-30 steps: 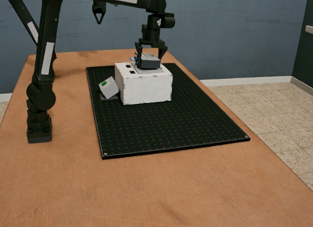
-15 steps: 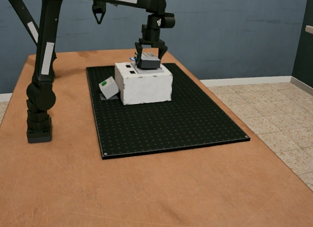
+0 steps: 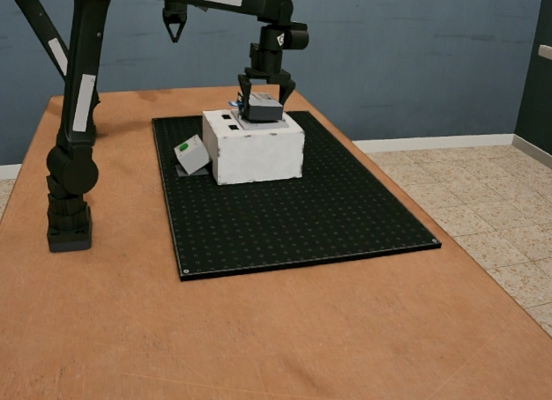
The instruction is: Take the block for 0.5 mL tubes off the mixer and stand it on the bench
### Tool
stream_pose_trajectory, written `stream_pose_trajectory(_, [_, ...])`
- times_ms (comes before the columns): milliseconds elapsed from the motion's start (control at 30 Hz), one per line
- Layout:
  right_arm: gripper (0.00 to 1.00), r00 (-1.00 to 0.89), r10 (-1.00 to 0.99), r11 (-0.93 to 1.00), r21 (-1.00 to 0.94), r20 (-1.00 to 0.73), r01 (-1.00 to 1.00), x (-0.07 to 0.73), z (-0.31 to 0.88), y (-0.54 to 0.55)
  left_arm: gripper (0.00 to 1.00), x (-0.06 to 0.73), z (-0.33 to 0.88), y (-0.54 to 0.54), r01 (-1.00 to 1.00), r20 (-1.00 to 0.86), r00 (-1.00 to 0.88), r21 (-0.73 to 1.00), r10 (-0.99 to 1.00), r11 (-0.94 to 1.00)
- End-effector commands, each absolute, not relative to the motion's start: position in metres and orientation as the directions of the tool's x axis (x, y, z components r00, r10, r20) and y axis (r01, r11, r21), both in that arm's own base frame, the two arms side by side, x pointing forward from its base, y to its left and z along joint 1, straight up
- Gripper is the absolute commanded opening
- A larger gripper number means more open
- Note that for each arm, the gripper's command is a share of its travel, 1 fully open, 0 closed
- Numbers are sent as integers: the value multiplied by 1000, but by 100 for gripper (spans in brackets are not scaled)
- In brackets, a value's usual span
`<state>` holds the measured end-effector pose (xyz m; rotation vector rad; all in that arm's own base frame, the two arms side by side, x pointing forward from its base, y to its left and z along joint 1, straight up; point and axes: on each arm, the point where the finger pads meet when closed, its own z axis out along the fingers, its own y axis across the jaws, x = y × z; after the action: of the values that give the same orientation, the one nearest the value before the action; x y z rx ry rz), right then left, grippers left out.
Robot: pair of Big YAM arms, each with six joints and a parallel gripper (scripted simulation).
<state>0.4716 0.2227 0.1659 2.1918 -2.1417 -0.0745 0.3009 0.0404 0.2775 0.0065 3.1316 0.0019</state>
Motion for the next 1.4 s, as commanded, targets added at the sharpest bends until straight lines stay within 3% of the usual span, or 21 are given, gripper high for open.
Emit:
stream_pose_trajectory(0, [0,19,-998,-16,-59,-56,-998,495,237,237,0,318,307,40,21,-93,-995,13,22,1000])
stream_pose_trajectory(1367, [0,23,-998,-20,-58,-53,-998,491,241,239,0,307,290,38,22,-51,-998,6,22,1000])
